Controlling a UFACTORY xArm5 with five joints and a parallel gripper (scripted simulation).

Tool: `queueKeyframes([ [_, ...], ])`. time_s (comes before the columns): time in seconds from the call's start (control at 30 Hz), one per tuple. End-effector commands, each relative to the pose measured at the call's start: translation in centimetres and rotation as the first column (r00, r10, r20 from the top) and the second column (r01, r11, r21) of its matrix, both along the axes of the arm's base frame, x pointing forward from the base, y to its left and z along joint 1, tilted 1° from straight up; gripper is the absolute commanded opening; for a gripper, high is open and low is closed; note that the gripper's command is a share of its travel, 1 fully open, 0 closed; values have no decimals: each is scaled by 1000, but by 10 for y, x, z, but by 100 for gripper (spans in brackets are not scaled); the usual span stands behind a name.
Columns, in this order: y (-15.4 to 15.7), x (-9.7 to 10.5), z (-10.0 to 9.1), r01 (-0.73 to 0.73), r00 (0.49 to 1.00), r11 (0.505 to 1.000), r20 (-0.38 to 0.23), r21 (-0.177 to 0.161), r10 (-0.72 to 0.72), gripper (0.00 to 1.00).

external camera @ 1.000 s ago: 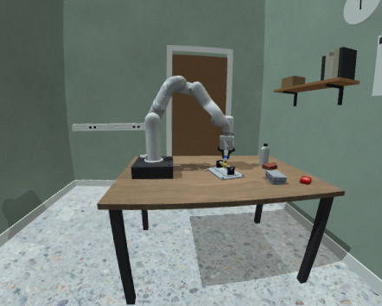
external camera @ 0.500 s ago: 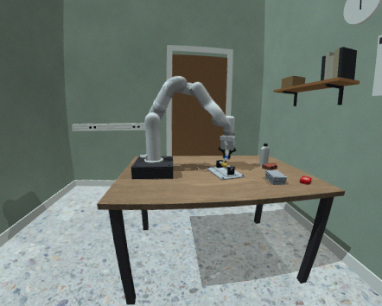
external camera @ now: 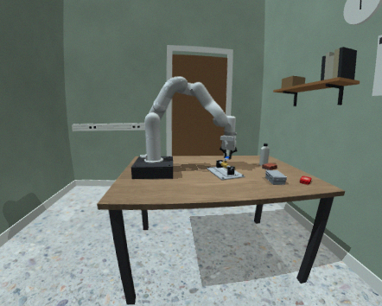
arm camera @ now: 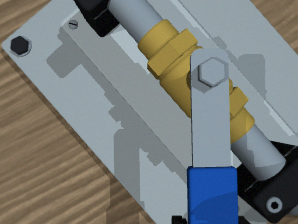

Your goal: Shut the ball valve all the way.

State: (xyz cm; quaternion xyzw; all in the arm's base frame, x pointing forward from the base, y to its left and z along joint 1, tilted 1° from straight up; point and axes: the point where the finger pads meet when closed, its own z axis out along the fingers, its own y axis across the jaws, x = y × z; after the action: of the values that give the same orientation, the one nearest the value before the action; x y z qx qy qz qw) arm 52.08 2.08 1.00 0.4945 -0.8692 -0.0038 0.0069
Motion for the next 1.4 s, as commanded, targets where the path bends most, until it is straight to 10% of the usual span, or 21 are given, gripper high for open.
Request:
queueKeyframes([
  [0.0, -2, 4, 2, 27, 1000, 1000, 5, 0, -27, 0],
  [1.37, -15, 20, 2, 256, 967, 967, 6, -3, -256, 0],
])
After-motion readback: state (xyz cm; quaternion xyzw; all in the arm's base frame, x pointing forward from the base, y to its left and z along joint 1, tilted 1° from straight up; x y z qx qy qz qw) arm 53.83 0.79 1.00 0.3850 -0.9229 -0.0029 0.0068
